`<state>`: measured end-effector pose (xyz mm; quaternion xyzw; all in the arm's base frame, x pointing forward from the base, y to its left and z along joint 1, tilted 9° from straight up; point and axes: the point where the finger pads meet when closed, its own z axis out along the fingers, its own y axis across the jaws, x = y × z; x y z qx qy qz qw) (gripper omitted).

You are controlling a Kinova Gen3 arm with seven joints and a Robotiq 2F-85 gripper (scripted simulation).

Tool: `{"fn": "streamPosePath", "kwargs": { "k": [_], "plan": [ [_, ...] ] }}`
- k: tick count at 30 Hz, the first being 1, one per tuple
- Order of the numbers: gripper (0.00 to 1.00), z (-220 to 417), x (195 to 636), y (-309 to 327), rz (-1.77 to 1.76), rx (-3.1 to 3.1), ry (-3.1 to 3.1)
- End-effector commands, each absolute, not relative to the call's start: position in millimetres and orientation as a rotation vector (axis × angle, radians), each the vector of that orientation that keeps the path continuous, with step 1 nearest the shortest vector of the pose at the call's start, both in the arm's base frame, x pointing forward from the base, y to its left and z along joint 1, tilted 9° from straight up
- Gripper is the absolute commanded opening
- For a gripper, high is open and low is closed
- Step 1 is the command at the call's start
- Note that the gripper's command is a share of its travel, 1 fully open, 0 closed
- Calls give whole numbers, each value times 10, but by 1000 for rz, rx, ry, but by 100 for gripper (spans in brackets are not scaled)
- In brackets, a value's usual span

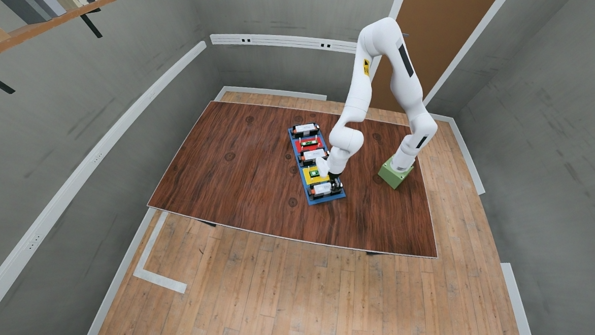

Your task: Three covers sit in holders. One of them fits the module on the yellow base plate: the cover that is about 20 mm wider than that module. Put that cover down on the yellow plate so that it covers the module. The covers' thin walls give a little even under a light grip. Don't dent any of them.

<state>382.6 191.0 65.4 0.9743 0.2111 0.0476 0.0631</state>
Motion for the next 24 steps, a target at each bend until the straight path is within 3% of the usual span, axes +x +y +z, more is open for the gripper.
{"fn": "streamPosePath", "kwargs": {
  "k": [1,24],
  "plan": [
    [100,660,3829,1914,146,2944,638],
    [100,692,3926,1697,146,2944,638]
  ]
}}
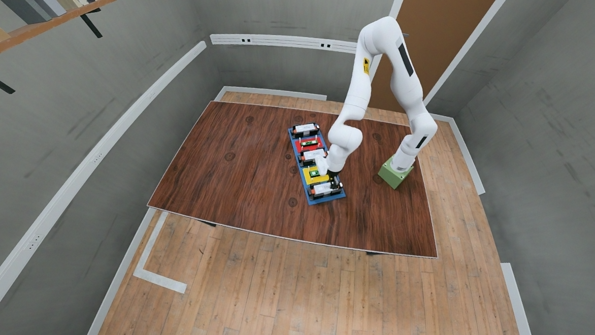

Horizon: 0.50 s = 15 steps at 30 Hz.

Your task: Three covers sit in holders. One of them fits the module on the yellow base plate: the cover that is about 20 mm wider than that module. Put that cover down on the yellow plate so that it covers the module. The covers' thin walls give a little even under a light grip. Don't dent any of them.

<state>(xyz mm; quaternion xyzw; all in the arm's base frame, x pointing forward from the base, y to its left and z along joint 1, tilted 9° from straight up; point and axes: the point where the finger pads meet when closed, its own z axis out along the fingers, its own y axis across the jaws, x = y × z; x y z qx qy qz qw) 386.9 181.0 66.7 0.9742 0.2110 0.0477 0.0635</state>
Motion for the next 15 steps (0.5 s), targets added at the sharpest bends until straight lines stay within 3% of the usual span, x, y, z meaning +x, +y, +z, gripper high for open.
{"fn": "streamPosePath", "kwargs": {
  "k": [1,15],
  "plan": [
    [100,700,3951,1643,146,2944,638],
    [100,756,4121,1264,146,2944,638]
  ]
}}
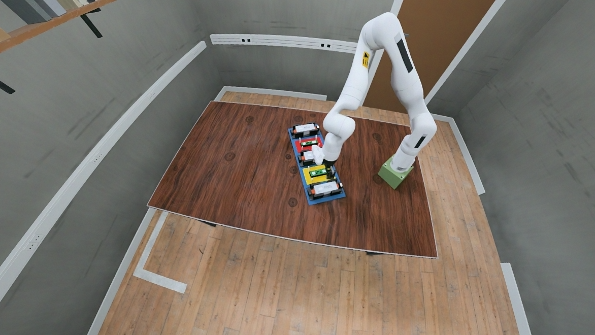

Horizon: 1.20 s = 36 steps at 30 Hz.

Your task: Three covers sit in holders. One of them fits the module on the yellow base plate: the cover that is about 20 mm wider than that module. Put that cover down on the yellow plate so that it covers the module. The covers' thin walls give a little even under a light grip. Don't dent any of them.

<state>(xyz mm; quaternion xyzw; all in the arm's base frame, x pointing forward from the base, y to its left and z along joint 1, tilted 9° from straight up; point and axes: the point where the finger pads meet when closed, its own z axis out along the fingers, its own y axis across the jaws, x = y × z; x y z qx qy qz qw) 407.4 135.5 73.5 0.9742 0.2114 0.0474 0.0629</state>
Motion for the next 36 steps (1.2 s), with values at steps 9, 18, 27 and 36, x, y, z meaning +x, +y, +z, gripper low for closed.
{"fn": "streamPosePath", "kwargs": {
  "k": [9,18,27,36],
  "plan": [
    [100,820,4316,830,146,2943,638],
    [100,844,4389,668,146,2943,638],
    [100,900,4560,288,146,2943,638],
    [100,932,4657,72,146,2943,638]
  ]
}}
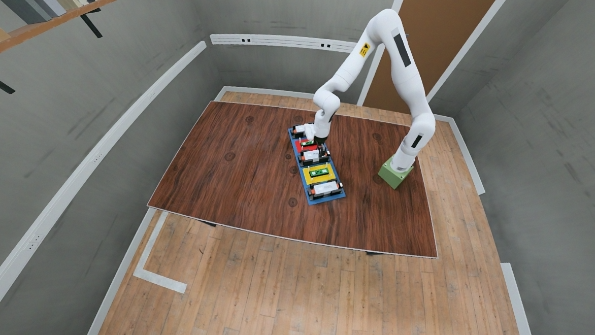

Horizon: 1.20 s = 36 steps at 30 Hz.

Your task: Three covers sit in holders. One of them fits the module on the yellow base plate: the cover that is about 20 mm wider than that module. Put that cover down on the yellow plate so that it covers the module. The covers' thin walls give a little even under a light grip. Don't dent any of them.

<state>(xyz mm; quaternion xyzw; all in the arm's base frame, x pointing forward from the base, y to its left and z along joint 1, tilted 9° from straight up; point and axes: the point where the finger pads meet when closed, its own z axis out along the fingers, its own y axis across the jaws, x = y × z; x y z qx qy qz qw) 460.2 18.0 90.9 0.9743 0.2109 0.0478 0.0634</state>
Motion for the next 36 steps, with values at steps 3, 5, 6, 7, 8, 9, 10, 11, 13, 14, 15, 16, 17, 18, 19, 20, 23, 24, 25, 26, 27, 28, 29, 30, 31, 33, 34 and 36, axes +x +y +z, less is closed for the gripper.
{"fn": "streamPosePath", "kwargs": {
  "k": [3,5,6,7,8,9,10,11,13,14,15,16,17,18,19,20,23,24,25,26,27,28,29,30,31,33,34,36],
  "plan": [
    [100,956,4730,-90,146,2943,638],
    [100,972,4779,-199,146,2943,638],
    [100,980,4803,-253,146,2943,638],
    [100,980,4803,-253,146,2943,638],
    [100,980,4803,-253,146,2943,638],
    [100,980,4803,-253,146,2943,638],
    [100,980,4803,-253,146,2943,638],
    [100,980,4803,-253,146,2943,638],
    [100,980,4803,-253,146,2943,638],
    [100,988,4828,-307,146,2943,638],
    [100,996,4852,-361,146,2943,638],
    [100,1004,4876,-415,146,2943,638],
    [100,1012,4901,-469,146,2943,638],
    [100,1020,4925,-524,146,2943,638],
    [100,1028,4949,-578,146,2943,638],
    [100,1036,4974,-632,146,2943,638],
    [100,1060,5047,-795,146,2943,638],
    [100,1060,5047,-795,146,2943,638],
    [100,1060,5047,-795,146,2943,638],
    [100,1060,5047,-795,146,2943,638],
    [100,1060,5047,-795,146,2943,638],
    [100,1060,5047,-795,146,2943,638],
    [100,1060,5047,-795,146,2943,638],
    [100,1060,5047,-795,146,2943,638],
    [100,1068,5071,-848,146,2943,638],
    [100,1084,5120,-956,146,2943,638],
    [100,1092,5144,-1011,146,2943,638],
    [100,1108,5193,-1119,146,2943,638]
  ]
}}
